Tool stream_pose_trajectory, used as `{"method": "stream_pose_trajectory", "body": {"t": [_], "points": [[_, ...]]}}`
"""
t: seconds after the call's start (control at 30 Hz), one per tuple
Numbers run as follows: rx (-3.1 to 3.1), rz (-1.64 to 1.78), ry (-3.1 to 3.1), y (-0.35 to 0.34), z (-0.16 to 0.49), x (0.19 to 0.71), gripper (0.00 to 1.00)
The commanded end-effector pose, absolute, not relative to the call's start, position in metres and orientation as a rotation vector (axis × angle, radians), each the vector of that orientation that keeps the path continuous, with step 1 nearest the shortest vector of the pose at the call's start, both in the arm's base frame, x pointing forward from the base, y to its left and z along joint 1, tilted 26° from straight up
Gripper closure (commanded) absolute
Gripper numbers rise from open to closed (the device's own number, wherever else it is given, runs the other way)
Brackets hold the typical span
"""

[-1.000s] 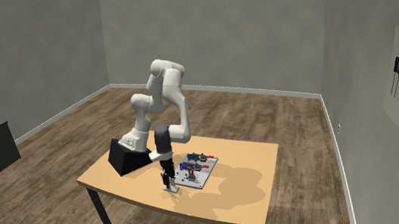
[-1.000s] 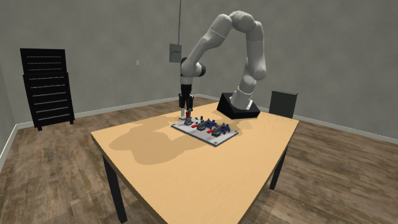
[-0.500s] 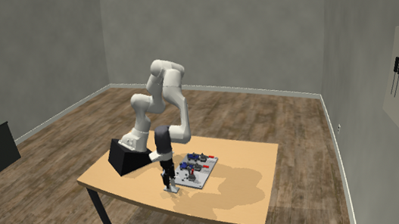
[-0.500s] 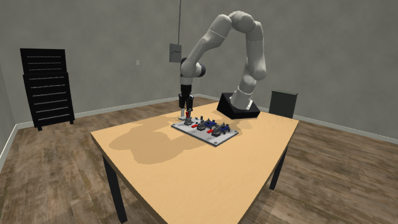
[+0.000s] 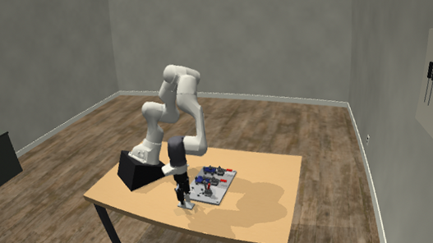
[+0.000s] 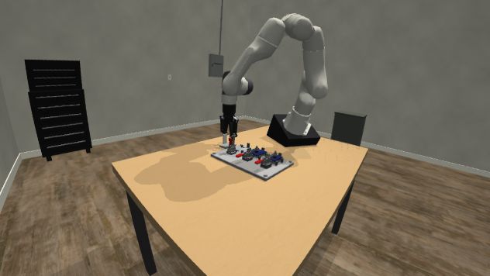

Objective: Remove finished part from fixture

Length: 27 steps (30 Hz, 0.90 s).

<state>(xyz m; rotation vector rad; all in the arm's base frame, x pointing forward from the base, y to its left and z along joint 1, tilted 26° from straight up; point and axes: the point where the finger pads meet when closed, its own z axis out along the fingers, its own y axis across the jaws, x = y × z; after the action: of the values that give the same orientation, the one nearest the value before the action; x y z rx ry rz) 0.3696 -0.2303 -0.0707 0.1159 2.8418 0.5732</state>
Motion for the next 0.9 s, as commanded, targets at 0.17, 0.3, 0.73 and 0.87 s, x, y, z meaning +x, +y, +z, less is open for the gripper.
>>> {"method": "stream_pose_trajectory", "body": {"t": [0.17, 0.3, 0.73, 0.87], "points": [[0.113, 0.568, 2.841, -0.2316, -0.0712, 0.3703, 1.00], [0.113, 0.568, 2.841, -0.2316, -0.0712, 0.3703, 1.00], [0.113, 0.568, 2.841, -0.2316, -0.0712, 0.3703, 0.53], [0.113, 0.568, 2.841, -0.2316, -0.0712, 0.3703, 0.53]]}}
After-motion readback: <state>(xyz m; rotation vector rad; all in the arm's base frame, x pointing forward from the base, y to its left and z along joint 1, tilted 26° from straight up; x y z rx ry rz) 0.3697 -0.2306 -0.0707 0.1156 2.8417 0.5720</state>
